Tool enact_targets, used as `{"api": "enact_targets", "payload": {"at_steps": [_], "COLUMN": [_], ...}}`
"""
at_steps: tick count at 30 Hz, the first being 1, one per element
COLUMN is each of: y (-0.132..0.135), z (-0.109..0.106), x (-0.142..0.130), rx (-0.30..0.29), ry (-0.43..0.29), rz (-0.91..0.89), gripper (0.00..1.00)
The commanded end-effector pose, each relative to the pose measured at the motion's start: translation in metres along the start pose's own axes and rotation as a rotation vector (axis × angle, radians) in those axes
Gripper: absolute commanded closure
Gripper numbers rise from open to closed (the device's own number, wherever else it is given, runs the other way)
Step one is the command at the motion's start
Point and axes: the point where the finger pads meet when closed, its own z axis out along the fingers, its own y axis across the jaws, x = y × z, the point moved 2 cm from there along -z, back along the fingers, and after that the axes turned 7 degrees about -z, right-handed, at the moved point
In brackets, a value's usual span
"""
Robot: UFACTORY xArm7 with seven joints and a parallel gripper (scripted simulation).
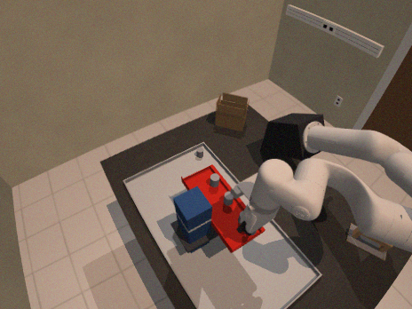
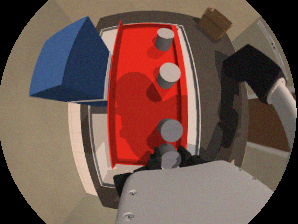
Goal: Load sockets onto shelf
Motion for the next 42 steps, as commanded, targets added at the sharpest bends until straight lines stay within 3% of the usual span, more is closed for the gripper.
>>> {"api": "enact_targets", "payload": {"at_steps": [1, 23, 24, 42], "y": [-0.0009, -0.0009, -0.0009, -0.0009], "z": [-0.0007, 0.0005, 0.0005, 0.0005], "x": [0.0005, 0.0005, 0.0005, 0.0005], "rx": [0.004, 0.004, 0.004, 0.004], "ry": [0.001, 0.001, 0.001, 0.001], "rz": [0.0, 0.0, 0.0, 0.0], "gripper": [1.0, 1.0, 0.48, 0.48]}}
